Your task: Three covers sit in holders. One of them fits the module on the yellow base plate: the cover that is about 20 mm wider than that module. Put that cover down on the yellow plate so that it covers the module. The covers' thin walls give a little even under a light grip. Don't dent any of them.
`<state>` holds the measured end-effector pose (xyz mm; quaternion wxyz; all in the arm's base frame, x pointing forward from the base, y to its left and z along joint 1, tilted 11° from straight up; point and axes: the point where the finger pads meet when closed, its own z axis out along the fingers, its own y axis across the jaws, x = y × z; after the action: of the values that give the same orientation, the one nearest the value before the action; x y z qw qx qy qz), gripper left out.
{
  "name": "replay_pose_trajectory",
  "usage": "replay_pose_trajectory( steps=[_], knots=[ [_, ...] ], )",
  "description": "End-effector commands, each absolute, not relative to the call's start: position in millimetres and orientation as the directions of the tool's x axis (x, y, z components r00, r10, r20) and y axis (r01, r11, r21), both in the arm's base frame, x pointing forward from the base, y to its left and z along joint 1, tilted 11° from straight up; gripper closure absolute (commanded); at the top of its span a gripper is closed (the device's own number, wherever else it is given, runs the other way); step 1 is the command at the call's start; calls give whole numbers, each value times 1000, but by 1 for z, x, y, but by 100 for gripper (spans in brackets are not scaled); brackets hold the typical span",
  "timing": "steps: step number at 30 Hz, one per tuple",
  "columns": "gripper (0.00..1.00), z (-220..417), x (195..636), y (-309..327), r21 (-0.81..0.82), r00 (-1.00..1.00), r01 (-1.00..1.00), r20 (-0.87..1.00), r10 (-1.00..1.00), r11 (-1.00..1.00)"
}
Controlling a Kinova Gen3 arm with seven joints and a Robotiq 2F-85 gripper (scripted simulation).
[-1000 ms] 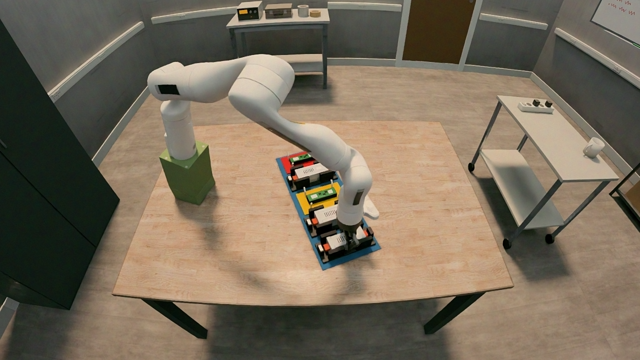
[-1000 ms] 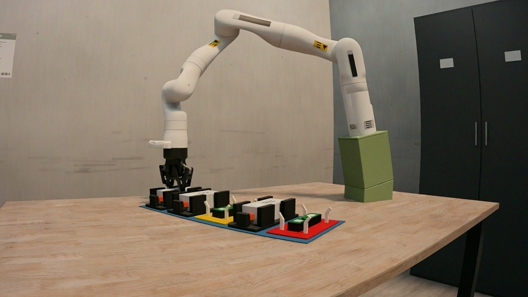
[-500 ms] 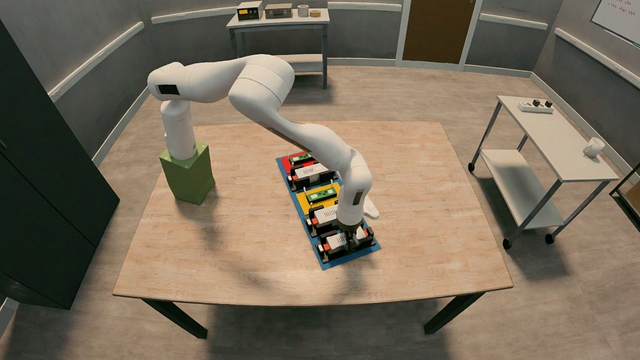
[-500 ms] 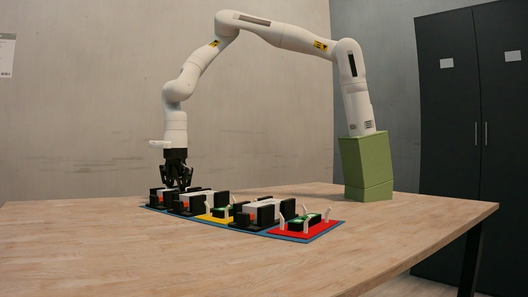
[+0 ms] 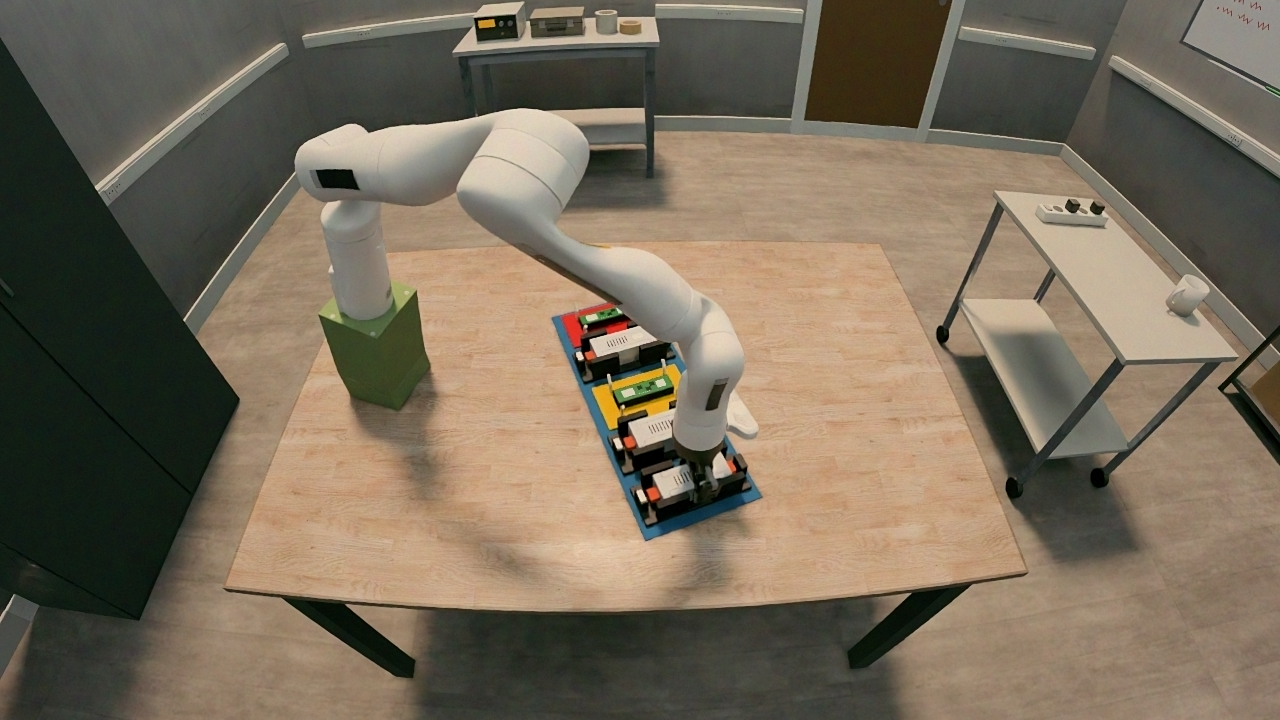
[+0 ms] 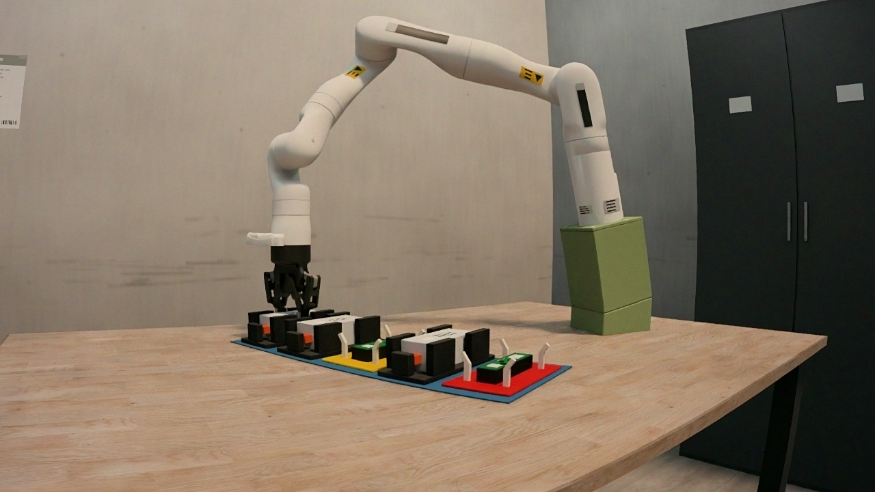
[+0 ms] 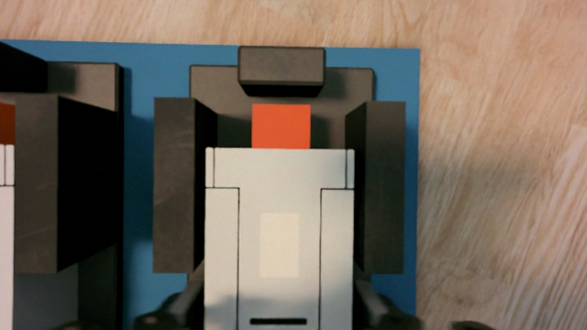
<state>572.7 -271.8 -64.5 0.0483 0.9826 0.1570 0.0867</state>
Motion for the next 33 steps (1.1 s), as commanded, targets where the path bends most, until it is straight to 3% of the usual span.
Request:
replay_pose_trajectory(
  steps=[1,33],
  knots=[
    [0,-63,574,-272,124,935,300,157,317,-946],
    [0,-45,570,-271,124,935,300,157,317,-946]
  ],
)
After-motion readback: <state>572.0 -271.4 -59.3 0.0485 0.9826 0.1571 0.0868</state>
